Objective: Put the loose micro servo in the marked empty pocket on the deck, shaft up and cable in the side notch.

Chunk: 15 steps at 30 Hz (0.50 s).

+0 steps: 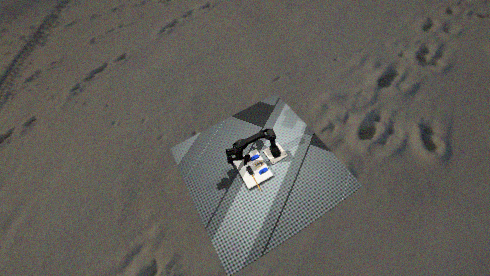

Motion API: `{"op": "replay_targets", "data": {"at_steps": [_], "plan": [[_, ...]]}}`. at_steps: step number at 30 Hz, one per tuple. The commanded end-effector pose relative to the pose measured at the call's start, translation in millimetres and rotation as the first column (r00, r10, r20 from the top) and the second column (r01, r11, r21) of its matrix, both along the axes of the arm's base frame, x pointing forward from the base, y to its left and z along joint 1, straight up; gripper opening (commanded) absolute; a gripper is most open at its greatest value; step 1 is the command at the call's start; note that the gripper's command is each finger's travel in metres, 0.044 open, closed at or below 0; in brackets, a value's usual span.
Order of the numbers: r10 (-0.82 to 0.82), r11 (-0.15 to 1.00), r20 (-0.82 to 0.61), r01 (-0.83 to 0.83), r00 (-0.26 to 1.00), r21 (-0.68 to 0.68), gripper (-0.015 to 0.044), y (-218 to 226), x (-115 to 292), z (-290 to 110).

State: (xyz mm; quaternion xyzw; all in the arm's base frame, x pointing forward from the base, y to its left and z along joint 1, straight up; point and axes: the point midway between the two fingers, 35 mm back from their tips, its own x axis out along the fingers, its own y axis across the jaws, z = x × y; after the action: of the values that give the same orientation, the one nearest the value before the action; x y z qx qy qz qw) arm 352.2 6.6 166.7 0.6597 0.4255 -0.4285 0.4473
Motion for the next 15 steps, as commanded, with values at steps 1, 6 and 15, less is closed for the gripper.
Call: {"op": "replay_targets", "data": {"at_steps": [1,6,15], "plan": [[0.058,0.997,-0.063,-0.061,0.996,-0.044,0.044,23,-15,-1],[0.158,0.978,-0.159,-0.178,0.974,-0.114,0.044,55,-42,-2],[0.241,0.941,-0.242,-0.287,0.94,-0.179,0.044,78,-68,-2]]}}
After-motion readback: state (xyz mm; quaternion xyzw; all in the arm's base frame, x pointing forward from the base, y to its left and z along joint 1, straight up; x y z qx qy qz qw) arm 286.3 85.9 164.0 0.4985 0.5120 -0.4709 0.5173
